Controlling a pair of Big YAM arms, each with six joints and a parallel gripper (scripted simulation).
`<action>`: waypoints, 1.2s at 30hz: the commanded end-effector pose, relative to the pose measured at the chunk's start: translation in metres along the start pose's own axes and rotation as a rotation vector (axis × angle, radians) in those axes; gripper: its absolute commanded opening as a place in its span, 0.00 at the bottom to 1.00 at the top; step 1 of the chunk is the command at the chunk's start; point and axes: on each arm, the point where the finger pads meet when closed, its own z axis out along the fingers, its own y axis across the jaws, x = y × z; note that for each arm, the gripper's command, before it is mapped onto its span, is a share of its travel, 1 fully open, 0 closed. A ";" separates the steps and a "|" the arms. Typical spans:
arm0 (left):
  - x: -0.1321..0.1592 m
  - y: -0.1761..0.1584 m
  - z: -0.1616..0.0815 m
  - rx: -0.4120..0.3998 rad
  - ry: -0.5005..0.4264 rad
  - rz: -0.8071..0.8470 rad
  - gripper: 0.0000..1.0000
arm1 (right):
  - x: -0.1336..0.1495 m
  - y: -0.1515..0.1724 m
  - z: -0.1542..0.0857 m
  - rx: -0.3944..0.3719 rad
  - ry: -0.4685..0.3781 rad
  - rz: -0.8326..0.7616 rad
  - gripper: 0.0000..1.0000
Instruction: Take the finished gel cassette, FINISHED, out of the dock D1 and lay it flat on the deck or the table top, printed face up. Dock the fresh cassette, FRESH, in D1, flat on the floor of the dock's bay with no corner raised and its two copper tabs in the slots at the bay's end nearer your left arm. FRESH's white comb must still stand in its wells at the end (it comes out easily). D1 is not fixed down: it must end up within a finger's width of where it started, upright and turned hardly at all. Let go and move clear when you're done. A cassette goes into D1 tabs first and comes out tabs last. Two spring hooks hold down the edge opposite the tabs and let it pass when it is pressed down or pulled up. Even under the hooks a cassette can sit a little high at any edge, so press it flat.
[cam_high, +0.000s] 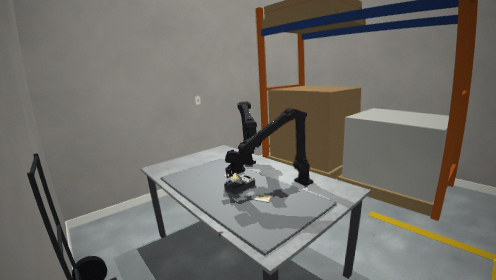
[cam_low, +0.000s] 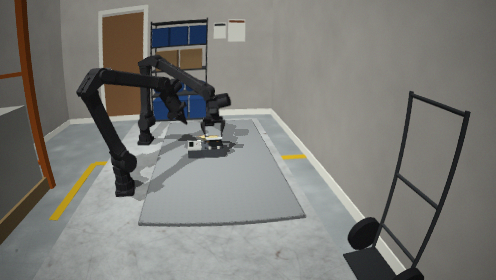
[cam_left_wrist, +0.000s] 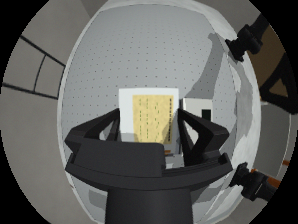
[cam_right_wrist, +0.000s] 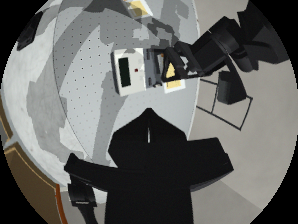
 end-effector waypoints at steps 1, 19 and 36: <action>-0.002 0.002 -0.001 -0.012 -0.008 0.012 0.00 | -0.016 -0.021 -0.023 0.033 -0.043 0.023 0.00; -0.002 0.002 -0.001 -0.012 -0.008 0.012 0.00 | -0.017 -0.029 -0.036 0.033 -0.043 0.023 0.00; -0.002 0.002 -0.001 -0.012 -0.008 0.012 0.00 | -0.018 -0.037 -0.050 0.034 -0.044 0.023 0.00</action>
